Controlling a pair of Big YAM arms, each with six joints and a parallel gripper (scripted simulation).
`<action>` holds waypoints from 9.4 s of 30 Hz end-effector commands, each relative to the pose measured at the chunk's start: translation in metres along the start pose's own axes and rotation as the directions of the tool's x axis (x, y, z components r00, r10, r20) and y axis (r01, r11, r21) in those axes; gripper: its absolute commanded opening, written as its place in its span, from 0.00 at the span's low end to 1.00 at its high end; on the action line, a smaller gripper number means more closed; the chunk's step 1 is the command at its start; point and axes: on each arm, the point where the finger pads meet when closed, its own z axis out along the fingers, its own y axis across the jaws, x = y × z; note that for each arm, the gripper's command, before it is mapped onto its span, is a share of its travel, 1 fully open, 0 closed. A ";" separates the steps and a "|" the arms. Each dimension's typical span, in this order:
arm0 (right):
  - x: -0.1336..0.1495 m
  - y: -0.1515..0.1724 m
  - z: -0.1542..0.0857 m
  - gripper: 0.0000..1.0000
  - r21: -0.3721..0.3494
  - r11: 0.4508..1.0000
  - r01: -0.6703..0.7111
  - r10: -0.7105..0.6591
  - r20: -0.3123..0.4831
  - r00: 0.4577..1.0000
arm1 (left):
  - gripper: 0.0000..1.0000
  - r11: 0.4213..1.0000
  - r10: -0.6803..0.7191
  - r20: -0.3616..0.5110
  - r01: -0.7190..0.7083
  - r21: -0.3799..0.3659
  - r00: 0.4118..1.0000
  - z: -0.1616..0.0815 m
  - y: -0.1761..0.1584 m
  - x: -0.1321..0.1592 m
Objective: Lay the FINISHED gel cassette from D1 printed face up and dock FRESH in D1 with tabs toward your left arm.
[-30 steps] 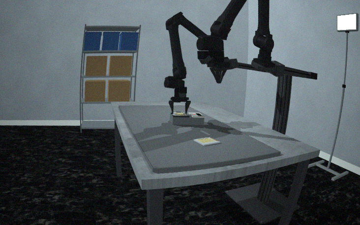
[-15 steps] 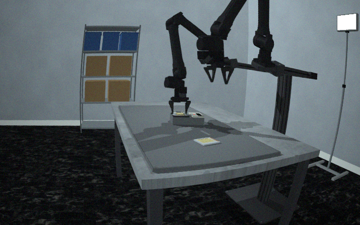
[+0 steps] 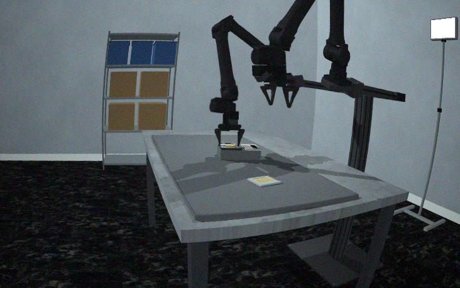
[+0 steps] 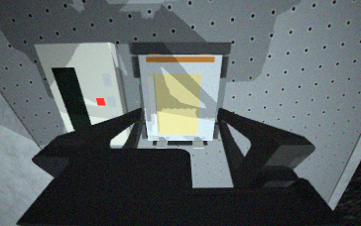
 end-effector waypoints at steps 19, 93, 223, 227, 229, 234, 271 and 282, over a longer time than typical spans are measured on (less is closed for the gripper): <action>-0.002 -0.003 -0.002 0.98 0.006 1.000 0.001 -0.002 0.004 1.000 | 1.00 1.000 -0.004 0.035 0.004 0.008 0.999 -0.013 0.002 -0.016; -0.002 0.000 -0.018 0.98 -0.001 1.000 0.002 -0.002 0.000 1.000 | 1.00 1.000 -0.004 0.035 0.004 0.008 0.999 -0.013 0.002 -0.016; 0.103 -0.036 -0.178 0.98 0.126 0.671 -0.731 0.741 -0.094 0.664 | 1.00 1.000 -0.004 0.035 0.004 0.008 0.999 -0.013 0.002 -0.016; 0.118 -0.036 -0.191 0.98 0.139 0.623 -0.770 0.782 -0.095 0.616 | 1.00 1.000 -0.004 0.035 0.004 0.008 0.999 -0.013 0.002 -0.016; 0.125 -0.036 -0.198 0.98 0.147 0.597 -0.789 0.802 -0.095 0.590 | 1.00 1.000 -0.004 0.035 0.004 0.008 0.999 -0.013 0.002 -0.016; 0.143 -0.035 -0.216 0.98 0.168 0.518 -0.839 0.855 -0.094 0.510 | 1.00 1.000 -0.004 0.035 0.004 0.008 0.999 -0.013 0.002 -0.016; 0.221 -0.009 -0.292 0.98 0.256 0.161 -0.953 0.987 -0.060 0.151 | 1.00 1.000 -0.004 0.035 0.004 0.008 0.999 -0.013 0.002 -0.016; 0.219 -0.022 -0.294 1.00 0.259 0.169 -0.951 0.986 -0.050 0.161 | 1.00 1.000 -0.004 0.035 0.004 0.008 0.999 -0.013 0.002 -0.016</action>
